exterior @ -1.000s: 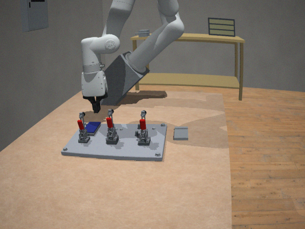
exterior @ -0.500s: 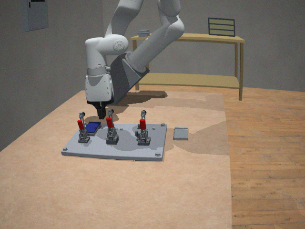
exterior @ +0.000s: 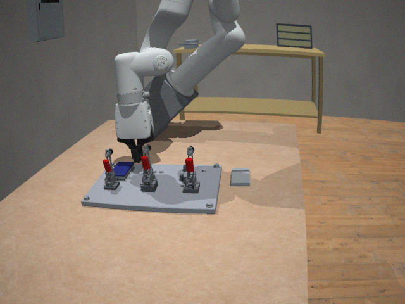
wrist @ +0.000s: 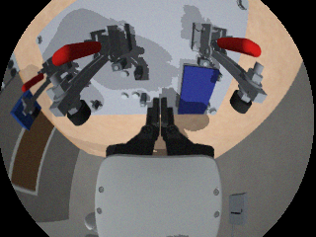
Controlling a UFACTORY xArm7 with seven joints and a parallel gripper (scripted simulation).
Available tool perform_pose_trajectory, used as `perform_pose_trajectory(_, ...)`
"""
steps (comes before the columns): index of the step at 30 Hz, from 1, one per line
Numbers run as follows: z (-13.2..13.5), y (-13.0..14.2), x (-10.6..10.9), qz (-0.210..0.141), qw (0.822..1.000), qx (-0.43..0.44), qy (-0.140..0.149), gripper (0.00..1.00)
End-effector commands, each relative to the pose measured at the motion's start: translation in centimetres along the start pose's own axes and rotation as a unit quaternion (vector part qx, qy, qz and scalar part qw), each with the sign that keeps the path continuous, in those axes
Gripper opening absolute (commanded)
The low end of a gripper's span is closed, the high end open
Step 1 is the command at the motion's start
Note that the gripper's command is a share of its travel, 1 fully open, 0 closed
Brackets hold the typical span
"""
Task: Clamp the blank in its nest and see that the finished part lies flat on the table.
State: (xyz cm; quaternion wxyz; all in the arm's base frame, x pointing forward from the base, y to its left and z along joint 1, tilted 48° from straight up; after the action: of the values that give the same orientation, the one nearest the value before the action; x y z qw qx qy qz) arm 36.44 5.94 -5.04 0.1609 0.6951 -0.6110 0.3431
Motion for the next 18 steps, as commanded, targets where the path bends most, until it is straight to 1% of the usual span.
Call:
perform_pose_trajectory(1,0.1,-0.1,-1.0,0.001,1.000,-0.001,0.001,0.00)
perform_pose_trajectory(7,0.1,-0.1,-2.6,0.001,1.000,-0.001,0.001,0.00)
perform_pose_trajectory(18,0.1,-0.1,-2.7,0.001,1.000,-0.001,0.001,0.00)
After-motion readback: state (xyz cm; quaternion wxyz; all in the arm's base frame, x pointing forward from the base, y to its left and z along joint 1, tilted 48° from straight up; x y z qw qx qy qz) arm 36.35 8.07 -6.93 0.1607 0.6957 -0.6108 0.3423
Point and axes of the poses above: the point where the finger pads meet when closed, its own x axis back along the fingers, its own z axis across the jaws, y = z × x, the point moved 5 cm from there along x, back along the fingers, and after that the axes turned 6 degrees about x, right-handed, at the moved point
